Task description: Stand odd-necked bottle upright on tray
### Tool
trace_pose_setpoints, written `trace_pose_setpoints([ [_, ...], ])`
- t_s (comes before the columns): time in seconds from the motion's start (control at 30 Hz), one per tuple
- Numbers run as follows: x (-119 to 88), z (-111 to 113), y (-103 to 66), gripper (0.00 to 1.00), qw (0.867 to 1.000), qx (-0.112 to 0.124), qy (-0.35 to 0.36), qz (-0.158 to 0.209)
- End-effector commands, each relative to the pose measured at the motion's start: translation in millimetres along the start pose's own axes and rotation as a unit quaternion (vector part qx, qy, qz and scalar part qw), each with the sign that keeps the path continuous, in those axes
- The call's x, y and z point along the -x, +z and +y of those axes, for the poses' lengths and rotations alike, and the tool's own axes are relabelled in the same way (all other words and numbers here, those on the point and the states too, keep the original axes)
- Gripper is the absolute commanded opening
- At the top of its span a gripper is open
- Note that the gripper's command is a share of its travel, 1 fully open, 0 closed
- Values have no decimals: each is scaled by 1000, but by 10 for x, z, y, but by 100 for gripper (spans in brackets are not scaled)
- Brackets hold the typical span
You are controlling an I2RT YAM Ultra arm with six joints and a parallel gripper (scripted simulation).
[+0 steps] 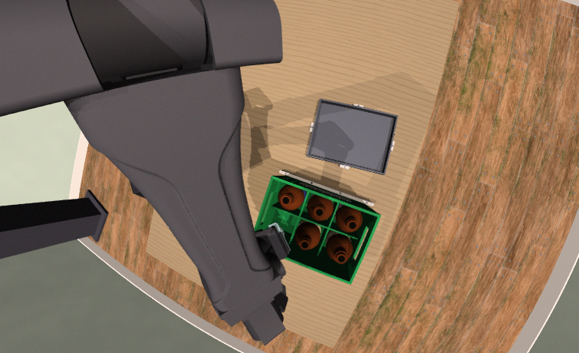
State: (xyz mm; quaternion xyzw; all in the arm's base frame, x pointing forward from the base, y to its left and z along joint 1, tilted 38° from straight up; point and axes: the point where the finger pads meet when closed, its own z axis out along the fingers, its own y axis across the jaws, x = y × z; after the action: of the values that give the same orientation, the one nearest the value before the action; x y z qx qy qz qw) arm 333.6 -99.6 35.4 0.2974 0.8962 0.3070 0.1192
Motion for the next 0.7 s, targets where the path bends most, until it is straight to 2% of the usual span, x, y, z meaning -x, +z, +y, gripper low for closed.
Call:
trace_pose_setpoints([
  [0.0,108,15,-96,61,1000,-2,-5,-16],
  [0.33,122,17,-75,61,1000,-2,-7,-18],
  [0.67,0,-51,83,61,1000,-3,6,1],
])
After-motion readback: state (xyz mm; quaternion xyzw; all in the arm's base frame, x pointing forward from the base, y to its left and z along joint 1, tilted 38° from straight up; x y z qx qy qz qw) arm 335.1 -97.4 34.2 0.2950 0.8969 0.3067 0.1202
